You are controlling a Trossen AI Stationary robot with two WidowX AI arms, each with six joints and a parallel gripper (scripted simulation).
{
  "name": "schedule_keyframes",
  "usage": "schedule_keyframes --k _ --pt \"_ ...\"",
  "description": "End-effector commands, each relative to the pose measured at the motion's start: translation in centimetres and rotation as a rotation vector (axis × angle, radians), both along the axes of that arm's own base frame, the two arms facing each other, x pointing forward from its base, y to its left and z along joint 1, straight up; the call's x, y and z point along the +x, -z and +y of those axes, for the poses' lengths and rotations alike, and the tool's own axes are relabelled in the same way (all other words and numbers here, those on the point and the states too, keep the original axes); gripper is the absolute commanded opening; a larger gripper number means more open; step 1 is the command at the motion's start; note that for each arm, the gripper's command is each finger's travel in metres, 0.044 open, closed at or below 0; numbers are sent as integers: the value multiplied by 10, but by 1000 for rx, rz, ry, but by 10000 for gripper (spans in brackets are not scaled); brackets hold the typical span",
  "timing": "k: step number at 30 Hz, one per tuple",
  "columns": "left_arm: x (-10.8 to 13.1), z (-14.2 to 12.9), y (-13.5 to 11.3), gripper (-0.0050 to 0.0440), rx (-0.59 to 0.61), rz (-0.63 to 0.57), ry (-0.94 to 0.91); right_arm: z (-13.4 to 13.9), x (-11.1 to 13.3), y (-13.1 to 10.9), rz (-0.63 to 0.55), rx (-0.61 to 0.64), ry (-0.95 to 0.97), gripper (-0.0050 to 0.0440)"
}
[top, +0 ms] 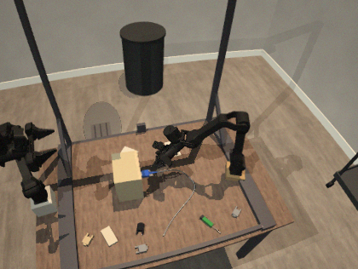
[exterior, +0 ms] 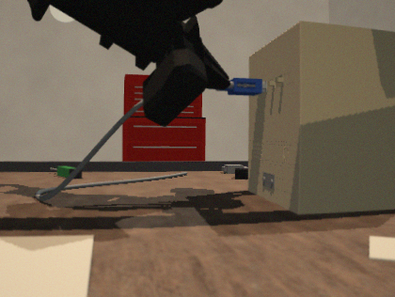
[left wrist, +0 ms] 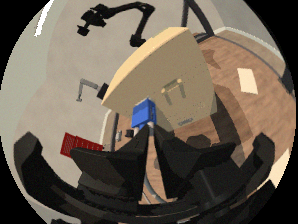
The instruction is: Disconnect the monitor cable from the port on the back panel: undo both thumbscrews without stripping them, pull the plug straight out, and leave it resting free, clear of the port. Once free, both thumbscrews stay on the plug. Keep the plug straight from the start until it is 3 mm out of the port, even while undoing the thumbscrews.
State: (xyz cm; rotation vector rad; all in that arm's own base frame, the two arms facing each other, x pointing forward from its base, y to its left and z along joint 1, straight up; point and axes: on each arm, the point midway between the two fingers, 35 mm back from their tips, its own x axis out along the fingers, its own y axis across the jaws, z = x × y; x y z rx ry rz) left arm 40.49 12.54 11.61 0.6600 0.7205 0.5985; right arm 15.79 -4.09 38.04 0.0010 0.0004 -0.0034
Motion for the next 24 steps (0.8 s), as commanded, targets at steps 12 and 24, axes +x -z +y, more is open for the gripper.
schedule_keyframes --k 12,24 --pt "2 1 -9 144 1 -19 -4 1 0 -3 -2 -7 -3 440" --pt "2 1 -9 384 1 -19 -4 1 0 -3 -2 -7 -3 440"
